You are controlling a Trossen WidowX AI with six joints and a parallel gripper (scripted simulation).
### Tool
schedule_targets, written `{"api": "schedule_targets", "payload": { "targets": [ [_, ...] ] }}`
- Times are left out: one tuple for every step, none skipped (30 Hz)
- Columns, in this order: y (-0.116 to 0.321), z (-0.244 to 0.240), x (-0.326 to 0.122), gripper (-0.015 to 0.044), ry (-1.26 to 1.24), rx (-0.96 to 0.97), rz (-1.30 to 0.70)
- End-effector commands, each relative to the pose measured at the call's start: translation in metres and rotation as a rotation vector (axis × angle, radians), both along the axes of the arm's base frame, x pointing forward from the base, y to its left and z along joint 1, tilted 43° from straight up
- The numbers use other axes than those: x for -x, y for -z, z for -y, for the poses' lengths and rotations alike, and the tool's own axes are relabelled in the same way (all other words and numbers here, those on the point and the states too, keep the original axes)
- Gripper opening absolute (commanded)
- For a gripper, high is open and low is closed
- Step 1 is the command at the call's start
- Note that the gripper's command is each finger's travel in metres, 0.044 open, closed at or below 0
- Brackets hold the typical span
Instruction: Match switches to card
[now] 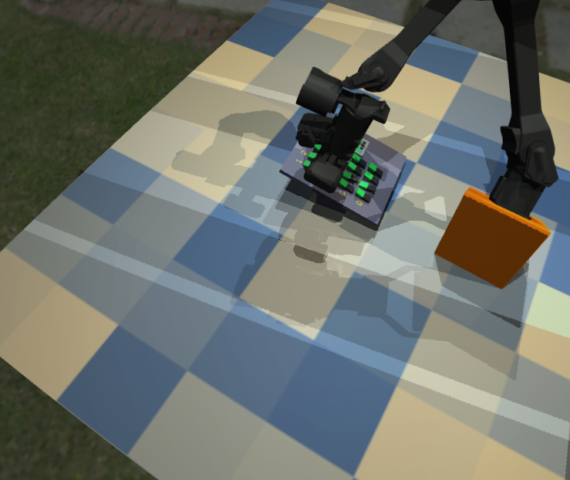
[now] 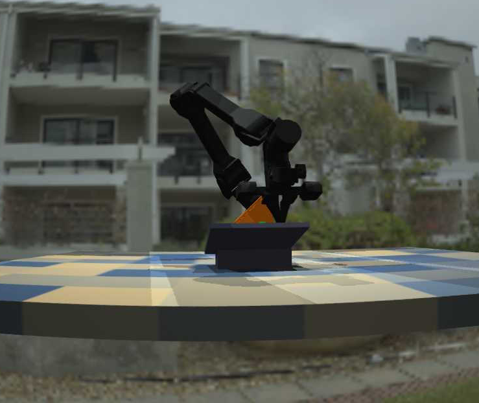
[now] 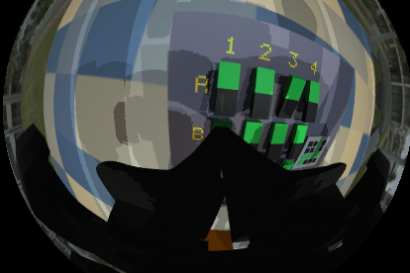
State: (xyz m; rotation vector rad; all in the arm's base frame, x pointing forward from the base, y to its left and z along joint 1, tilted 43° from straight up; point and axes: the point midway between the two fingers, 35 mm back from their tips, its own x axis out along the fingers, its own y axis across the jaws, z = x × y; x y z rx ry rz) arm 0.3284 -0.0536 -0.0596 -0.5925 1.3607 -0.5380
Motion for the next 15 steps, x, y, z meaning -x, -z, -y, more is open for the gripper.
{"api": "schedule_targets", "payload": {
  "targets": [
    [0.0004, 0.0016, 0.0003, 0.0, -0.001, 0.006, -0.002],
    [0.0005, 0.0017, 0.0002, 0.0, -0.001, 0.006, -0.002],
    [0.0006, 0.0018, 0.0002, 0.0, -0.001, 0.006, -0.002],
    [0.0007, 0.0019, 0.0002, 0.0, -0.001, 0.006, -0.002],
    [0.0008, 0.0019, 0.0002, 0.0, -0.001, 0.006, -0.002],
    [0.0009, 0.002, 0.0002, 0.0, -0.001, 0.006, -0.002],
    [0.001, 0.0021, 0.0001, 0.0, -0.001, 0.006, -0.002],
    [0.0011, 0.0022, 0.0001, 0.0, -0.001, 0.006, -0.002],
    [0.0012, 0.0023, 0.0001, 0.0, -0.001, 0.006, -0.002],
    [0.0013, 0.0024, 0.0001, 0.0, -0.001, 0.006, -0.002],
    [0.0014, 0.0025, 0.0001, 0.0, -0.001, 0.006, -0.002],
    [0.0015, 0.0026, 0.0, 0.0, -0.001, 0.006, -0.002],
    [0.0016, 0.0027, 0.0, 0.0, -0.001, 0.006, -0.002],
    [0.0017, 0.0028, 0.0, 0.0, -0.001, 0.006, -0.002],
    [0.0018, 0.0029, 0.0, 0.0, -0.001, 0.006, -0.002]
  ]
}}
